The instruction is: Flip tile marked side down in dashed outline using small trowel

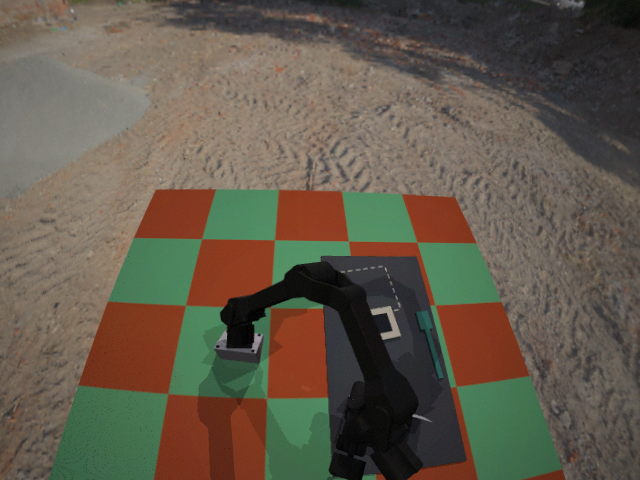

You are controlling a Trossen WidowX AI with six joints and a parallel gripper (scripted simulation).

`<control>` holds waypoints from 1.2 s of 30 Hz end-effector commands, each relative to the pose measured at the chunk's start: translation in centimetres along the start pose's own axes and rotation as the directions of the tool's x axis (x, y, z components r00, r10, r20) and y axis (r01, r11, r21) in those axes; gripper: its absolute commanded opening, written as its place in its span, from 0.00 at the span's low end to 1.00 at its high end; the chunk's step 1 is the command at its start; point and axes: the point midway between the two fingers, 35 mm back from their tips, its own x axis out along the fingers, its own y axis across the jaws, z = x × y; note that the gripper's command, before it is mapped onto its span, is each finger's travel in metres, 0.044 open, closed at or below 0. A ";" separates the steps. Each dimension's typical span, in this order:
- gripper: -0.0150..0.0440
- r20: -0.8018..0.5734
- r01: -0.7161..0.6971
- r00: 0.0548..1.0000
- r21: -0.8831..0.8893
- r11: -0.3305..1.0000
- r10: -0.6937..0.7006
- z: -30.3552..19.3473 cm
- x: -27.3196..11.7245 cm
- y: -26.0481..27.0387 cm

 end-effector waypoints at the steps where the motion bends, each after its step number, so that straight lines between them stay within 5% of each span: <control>1: 0.42 0.000 -0.011 1.000 -0.004 1.000 0.011 0.0 0.3 0.5; 36: 0.42 0.000 -0.016 1.000 -0.002 1.000 0.016 0.1 2.0 5.7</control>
